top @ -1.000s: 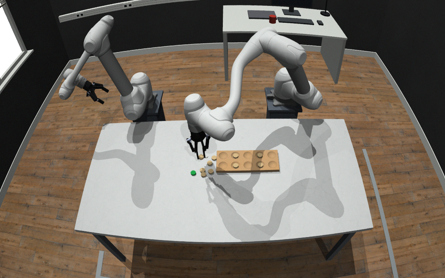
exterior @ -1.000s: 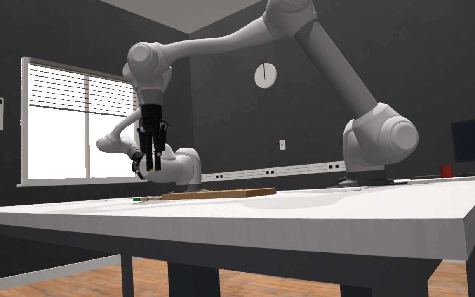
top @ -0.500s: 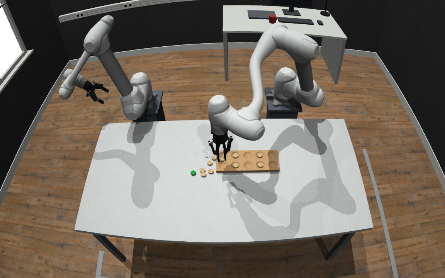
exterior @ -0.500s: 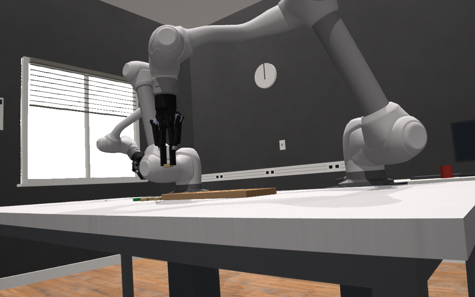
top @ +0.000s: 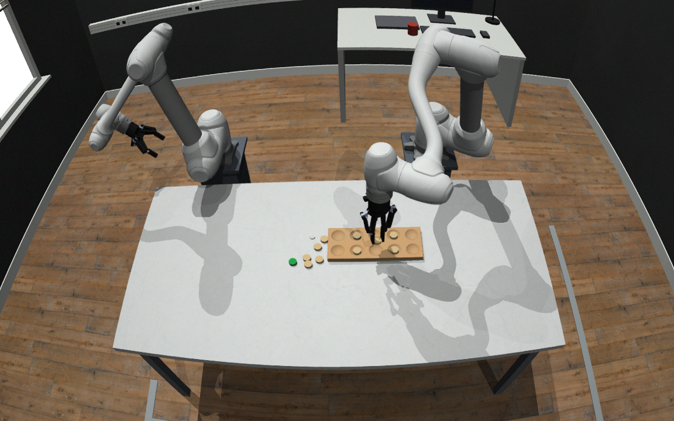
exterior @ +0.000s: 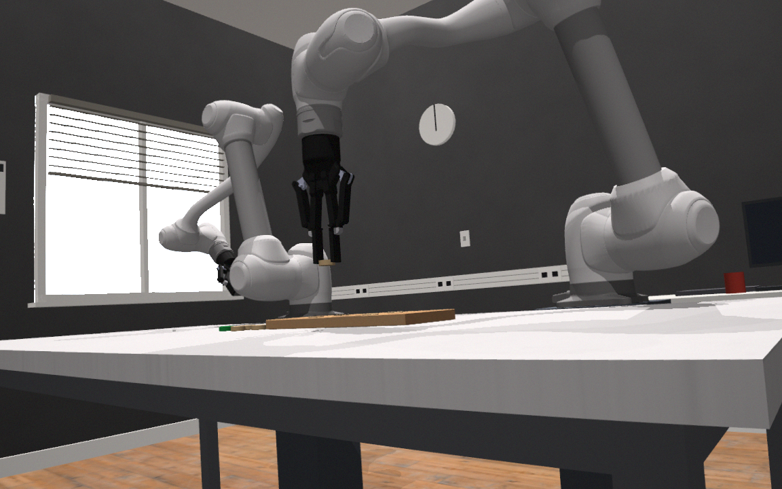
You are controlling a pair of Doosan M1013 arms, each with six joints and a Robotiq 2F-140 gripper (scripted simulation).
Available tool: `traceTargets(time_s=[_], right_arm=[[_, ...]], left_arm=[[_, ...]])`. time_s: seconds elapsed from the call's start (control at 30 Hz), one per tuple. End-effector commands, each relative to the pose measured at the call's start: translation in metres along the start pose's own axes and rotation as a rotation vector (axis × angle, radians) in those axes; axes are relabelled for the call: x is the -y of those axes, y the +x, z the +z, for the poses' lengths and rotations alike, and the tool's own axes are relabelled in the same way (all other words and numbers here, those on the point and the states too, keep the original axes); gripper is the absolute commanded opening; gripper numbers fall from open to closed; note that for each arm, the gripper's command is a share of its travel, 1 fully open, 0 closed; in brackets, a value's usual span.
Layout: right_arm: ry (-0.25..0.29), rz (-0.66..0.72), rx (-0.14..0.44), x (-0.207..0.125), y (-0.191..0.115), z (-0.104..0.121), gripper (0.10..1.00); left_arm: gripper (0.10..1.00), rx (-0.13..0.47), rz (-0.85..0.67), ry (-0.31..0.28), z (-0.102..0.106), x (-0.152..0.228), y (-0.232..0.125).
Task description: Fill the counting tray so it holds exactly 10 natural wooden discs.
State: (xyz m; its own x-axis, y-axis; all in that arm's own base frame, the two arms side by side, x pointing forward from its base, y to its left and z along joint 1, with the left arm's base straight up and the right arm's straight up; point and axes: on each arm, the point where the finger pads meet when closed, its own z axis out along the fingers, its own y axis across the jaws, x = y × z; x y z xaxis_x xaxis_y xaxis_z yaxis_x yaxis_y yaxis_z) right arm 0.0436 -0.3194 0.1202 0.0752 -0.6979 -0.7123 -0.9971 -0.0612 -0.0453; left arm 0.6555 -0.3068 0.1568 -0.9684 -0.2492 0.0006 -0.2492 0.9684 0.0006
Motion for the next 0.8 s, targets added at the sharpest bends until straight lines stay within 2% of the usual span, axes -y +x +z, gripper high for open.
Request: traceTargets(time_s=[0.0, 0.1, 0.17, 0.47, 0.77], right_arm=[[-0.004, 0.007, -0.009, -0.002, 0.0, -0.001, 1.0], [-0.004, 0.007, -0.009, -0.002, 0.0, -0.001, 1.0], [-0.004, 0.007, -0.009, -0.002, 0.0, -0.001, 1.0], [-0.004, 0.007, -0.009, -0.002, 0.0, -0.001, 1.0], [-0.004, 0.007, -0.009, -0.002, 0.0, -0.001, 1.0]], left_arm=[[0.099, 0.004, 0.003, 0.003, -0.001, -0.037, -0.006], [0.099, 0.005, 0.003, 0.003, -0.001, -0.066, -0.008], [0.099, 0.005, 0.003, 0.003, -0.001, -0.066, -0.008], [0.099, 0.005, 0.003, 0.003, -0.001, -0.128, -0.008], [0.099, 0.004, 0.003, 0.002, 0.0, -0.151, -0.007]])
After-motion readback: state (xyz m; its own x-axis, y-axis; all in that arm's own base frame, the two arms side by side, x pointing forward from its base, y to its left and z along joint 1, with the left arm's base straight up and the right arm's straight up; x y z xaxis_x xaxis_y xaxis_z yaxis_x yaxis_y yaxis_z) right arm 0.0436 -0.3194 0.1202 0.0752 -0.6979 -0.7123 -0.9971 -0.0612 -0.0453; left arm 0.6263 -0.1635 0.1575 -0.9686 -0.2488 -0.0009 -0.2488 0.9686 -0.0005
